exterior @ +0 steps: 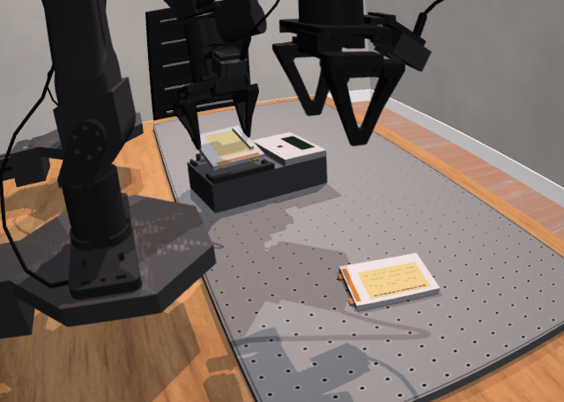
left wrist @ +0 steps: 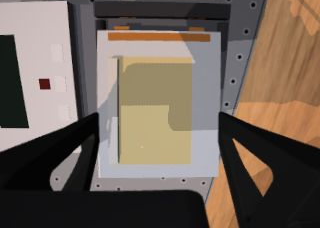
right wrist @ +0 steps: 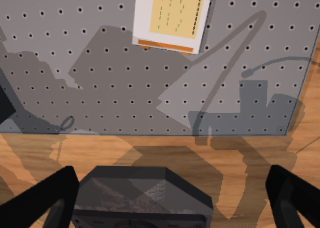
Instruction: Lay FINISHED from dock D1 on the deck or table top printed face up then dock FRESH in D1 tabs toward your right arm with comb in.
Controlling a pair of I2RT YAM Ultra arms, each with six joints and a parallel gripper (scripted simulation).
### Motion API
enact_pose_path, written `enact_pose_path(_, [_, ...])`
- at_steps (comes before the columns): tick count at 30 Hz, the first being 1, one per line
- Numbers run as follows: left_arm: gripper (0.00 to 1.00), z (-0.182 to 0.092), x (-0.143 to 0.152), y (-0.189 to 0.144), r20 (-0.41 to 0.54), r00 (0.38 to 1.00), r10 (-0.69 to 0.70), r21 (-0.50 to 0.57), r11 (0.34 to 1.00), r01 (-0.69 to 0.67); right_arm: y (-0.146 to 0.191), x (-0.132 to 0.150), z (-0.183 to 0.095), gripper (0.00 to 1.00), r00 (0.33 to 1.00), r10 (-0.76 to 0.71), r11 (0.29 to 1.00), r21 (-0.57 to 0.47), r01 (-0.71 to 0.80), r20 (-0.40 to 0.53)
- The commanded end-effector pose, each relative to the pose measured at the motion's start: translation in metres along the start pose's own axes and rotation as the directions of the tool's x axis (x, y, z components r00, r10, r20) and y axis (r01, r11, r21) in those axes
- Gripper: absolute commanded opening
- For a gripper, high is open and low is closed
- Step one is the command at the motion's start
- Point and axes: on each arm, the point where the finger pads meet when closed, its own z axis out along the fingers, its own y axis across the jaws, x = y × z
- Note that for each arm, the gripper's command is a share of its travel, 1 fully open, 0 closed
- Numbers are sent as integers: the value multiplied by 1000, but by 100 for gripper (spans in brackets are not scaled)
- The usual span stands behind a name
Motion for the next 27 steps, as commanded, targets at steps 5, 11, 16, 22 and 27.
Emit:
enact_pose_path(5, [0,0,0,0,12,1000,0,0,1000,0,-6,-6,-11,100,1000,8,1000,14,-9,29])
enact_pose_path(11, [0,0,1,-2,10,1000,1,4,1000,-1,-6,-6,-11,100,1000,8,1000,14,-9,29])
enact_pose_path(16, [0,0,1,-2,10,1000,1,4,1000,-1,-6,-6,-11,100,1000,8,1000,14,-9,29])
enact_pose_path(22, [0,0,1,-2,10,1000,1,4,1000,-1,-6,-6,-11,100,1000,8,1000,14,-9,29])
enact_pose_path(27, [0,0,0,-1,18,1000,4,0,1000,-4,-6,-6,-11,100,1000,8,1000,14,-9,29])
